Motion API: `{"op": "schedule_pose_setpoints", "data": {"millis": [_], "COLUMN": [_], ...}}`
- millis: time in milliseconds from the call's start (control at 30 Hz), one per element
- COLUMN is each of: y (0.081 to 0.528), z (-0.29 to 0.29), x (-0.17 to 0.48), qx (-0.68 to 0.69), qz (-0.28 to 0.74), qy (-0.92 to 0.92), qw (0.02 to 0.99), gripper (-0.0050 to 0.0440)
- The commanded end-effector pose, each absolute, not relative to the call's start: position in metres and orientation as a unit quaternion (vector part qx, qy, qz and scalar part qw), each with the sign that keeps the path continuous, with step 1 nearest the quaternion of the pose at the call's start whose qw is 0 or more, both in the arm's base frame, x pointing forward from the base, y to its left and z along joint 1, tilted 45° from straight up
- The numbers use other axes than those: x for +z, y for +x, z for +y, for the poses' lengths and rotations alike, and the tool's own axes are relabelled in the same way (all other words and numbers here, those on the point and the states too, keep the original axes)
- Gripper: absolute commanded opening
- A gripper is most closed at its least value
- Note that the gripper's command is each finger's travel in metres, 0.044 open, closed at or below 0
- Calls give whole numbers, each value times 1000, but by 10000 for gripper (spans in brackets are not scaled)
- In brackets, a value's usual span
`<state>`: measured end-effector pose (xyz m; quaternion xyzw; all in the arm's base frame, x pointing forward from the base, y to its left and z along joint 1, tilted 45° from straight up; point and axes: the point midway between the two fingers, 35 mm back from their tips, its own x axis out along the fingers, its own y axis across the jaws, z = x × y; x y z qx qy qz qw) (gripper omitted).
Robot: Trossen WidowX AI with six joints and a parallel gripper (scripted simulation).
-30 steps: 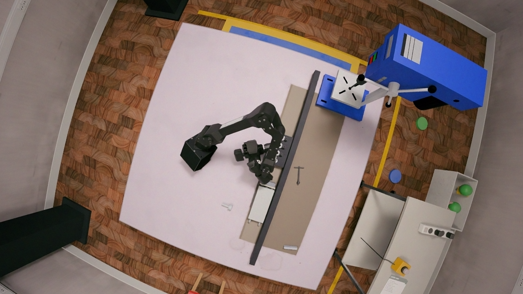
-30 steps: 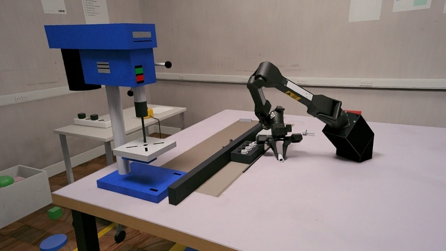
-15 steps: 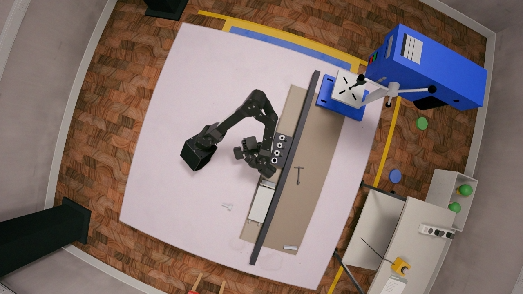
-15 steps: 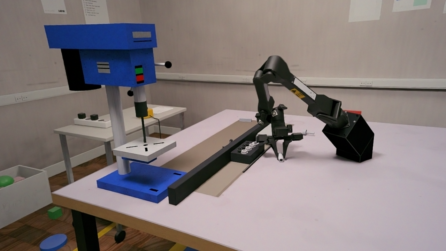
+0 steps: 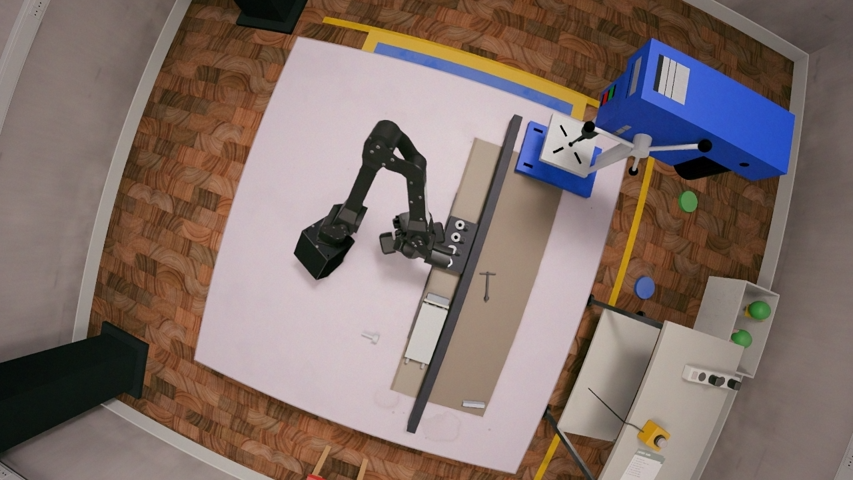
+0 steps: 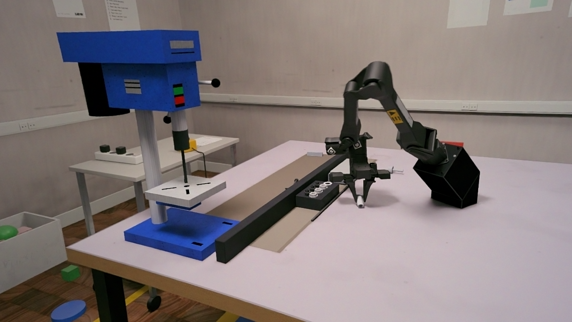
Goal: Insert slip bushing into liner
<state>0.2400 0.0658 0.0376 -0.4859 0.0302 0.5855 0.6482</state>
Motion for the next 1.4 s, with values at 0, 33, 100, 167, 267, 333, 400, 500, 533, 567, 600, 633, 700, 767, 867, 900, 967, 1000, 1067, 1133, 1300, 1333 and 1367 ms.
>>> {"op": "schedule_pose_setpoints", "data": {"millis": [0,33,100,167,267,333,400,500,533,567,600,633,700,767,867,900,967,1000,1067,1133,1300,1333,1367], "y": [238,238,237,236,235,235,234,233,232,231,231,230,230,229,229,229,229,229,229,228,226,226,226], "z": [68,69,70,71,72,73,74,76,77,77,78,79,80,82,83,83,85,86,88,89,93,94,94], "x": [42,42,43,44,45,46,47,48,49,49,49,50,51,51,53,54,55,56,57,55,54,54,54], "qx": [561,556,548,539,534,525,515,501,496,492,487,482,472,462,456,450,439,434,423,415,390,384,384], "qz": [57,63,74,86,92,103,115,132,138,144,150,156,168,179,183,189,199,204,215,230,260,265,265], "qy": [-512,-517,-526,-535,-540,-549,-557,-570,-574,-578,-581,-585,-593,-601,-605,-609,-616,-620,-627,-632,-649,-652,-652], "qw": [648,647,646,645,644,643,641,638,637,636,634,633,630,628,627,625,623,621,618,612,600,598,598], "gripper": [112,112,112,112,112,112,112,112,112,112,112,112,112,112,112,112,112,112,112,112,112,112,112]}}
